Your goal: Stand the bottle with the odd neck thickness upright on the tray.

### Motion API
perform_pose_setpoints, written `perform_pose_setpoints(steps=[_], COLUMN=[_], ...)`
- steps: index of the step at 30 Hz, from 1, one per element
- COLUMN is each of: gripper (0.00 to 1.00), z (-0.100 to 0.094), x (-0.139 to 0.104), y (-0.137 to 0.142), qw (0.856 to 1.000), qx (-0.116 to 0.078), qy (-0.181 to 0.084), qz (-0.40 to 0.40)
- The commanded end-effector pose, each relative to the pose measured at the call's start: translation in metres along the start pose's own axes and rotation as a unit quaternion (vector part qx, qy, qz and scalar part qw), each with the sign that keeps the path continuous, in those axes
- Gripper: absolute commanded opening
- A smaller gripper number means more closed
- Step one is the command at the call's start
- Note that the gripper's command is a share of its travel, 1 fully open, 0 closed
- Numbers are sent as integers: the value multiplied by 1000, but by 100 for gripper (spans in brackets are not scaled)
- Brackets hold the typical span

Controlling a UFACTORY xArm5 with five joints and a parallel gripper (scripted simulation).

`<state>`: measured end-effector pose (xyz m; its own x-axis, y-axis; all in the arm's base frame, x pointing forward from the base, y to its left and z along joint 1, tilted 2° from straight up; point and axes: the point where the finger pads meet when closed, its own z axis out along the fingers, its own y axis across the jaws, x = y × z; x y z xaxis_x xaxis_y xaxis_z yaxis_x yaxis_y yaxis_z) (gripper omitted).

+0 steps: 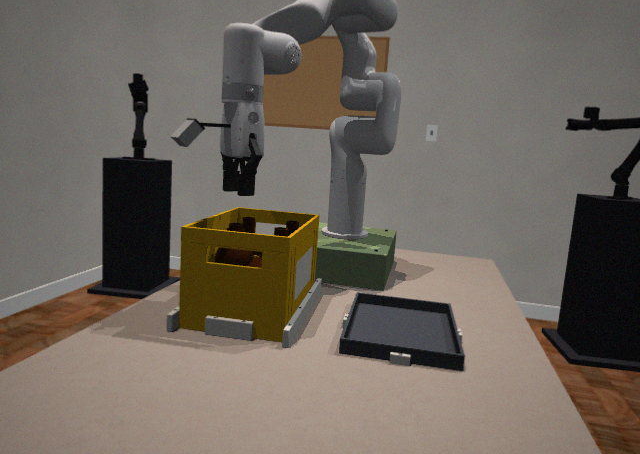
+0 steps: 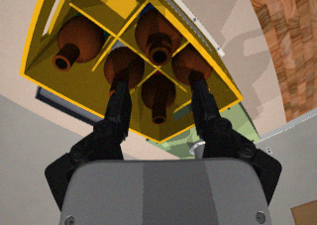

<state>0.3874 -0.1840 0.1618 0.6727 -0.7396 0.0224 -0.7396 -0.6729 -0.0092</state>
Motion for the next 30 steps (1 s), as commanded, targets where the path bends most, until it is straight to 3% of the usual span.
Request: perform_pose_setpoints(steps=[1,30], gripper=[65,65], z=[1,32], x=[1,1], y=[-1,-1], qw=[1000,1000], qx=[1,1], qy=[2,2], qz=[0,0])
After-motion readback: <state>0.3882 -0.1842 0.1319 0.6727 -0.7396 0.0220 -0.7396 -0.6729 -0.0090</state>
